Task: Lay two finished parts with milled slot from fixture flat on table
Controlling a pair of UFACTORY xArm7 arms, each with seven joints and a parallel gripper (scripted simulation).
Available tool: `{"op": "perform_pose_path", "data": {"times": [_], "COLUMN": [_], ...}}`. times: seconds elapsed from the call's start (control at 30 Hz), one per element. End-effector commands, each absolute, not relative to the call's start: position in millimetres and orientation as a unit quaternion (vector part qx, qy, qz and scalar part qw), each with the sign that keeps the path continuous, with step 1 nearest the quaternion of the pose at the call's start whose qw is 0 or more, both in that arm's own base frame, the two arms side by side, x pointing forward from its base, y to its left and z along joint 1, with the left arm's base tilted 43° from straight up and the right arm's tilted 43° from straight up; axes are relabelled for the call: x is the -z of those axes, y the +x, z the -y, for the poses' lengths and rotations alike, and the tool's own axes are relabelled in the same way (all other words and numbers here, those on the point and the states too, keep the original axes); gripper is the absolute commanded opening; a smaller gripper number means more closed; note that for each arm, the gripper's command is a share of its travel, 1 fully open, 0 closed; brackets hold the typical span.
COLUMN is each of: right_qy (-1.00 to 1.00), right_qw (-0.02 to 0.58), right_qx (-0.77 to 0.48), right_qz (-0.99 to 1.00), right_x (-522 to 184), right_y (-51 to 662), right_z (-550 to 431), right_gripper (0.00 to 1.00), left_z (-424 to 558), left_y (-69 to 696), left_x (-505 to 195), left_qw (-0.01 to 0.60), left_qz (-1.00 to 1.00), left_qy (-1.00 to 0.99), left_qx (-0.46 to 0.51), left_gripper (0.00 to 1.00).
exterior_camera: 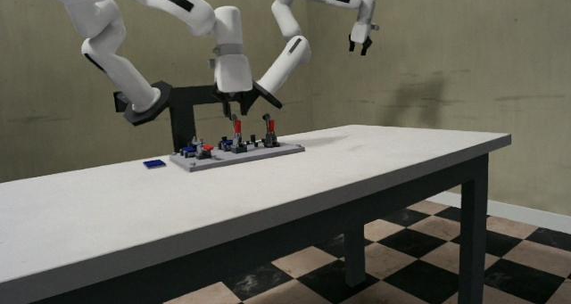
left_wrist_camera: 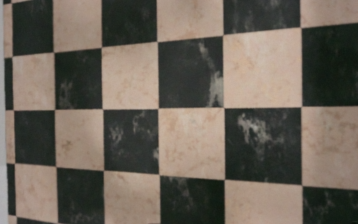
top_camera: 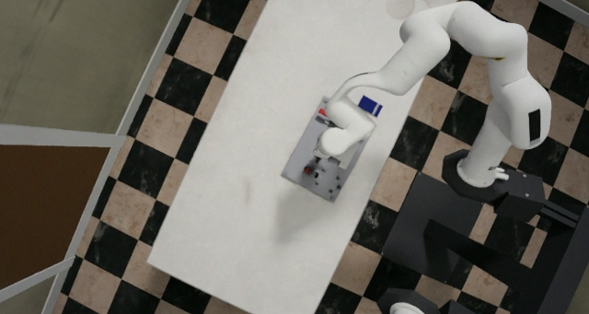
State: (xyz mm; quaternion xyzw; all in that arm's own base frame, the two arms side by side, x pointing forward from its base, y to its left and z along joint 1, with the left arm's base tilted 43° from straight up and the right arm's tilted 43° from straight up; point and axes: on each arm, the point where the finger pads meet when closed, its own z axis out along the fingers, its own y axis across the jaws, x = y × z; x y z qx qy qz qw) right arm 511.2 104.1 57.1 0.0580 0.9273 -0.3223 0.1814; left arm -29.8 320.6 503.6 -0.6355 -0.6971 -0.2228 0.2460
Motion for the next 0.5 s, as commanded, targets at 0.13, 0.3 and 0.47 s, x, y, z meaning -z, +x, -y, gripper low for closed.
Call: {"op": "perform_pose_path", "data": {"times": [0.13, 0.3, 0.47], "right_qy": [0.057, 0.057, 0.057], "right_qw": [0.184, 0.184, 0.184], "right_qx": [0.320, 0.320, 0.320], "right_qz": [-0.928, -0.928, -0.928], "right_x": [-58.8, -58.5, -56.5], "right_y": [511.7, 511.8, 512.7], "right_z": [-107.6, -107.4, -105.7], "right_gripper": [1.00, 1.00, 1.00], "left_z": [-320.2, -320.2, -320.2], "left_y": [-30.1, -30.1, -30.1], "left_x": [-505.4, -505.4, -505.4], "left_qw": [0.247, 0.247, 0.247], "left_qz": [0.697, 0.697, 0.697], "left_qy": [-0.635, -0.635, -0.635], "left_qx": [0.225, 0.225, 0.225], "left_gripper": [1.00, 1.00, 1.00]}}
